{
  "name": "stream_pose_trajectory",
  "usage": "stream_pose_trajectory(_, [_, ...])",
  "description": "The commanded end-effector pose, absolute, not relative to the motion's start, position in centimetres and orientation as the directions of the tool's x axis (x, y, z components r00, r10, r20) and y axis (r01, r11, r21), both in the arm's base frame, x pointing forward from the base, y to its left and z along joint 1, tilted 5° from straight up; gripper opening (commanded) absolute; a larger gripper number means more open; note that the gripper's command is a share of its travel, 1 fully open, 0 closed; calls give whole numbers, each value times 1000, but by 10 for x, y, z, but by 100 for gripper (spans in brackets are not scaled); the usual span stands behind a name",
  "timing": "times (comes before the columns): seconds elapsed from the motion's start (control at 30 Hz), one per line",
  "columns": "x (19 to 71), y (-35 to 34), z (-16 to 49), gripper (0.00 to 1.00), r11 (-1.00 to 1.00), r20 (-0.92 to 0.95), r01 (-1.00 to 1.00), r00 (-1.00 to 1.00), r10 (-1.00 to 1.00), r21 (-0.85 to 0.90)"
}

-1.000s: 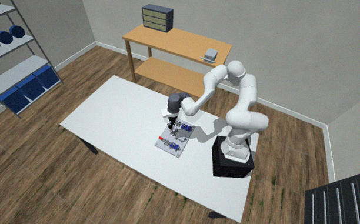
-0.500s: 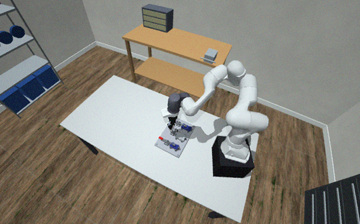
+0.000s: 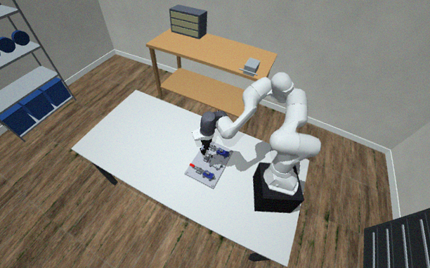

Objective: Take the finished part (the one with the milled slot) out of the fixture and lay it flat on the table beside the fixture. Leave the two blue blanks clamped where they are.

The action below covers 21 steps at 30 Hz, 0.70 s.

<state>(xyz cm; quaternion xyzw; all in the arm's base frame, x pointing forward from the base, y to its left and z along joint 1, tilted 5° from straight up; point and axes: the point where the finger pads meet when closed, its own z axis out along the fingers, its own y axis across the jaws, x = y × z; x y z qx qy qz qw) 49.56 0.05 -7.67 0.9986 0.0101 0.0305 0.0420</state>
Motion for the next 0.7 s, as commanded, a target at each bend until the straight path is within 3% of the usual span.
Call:
stream_pose_trajectory(0.0, [484, 1, -80, 0, -996, 37, 11, 999, 14, 87])
stream_pose_trajectory(0.67, [482, 1, -80, 0, -996, 37, 11, 999, 14, 87])
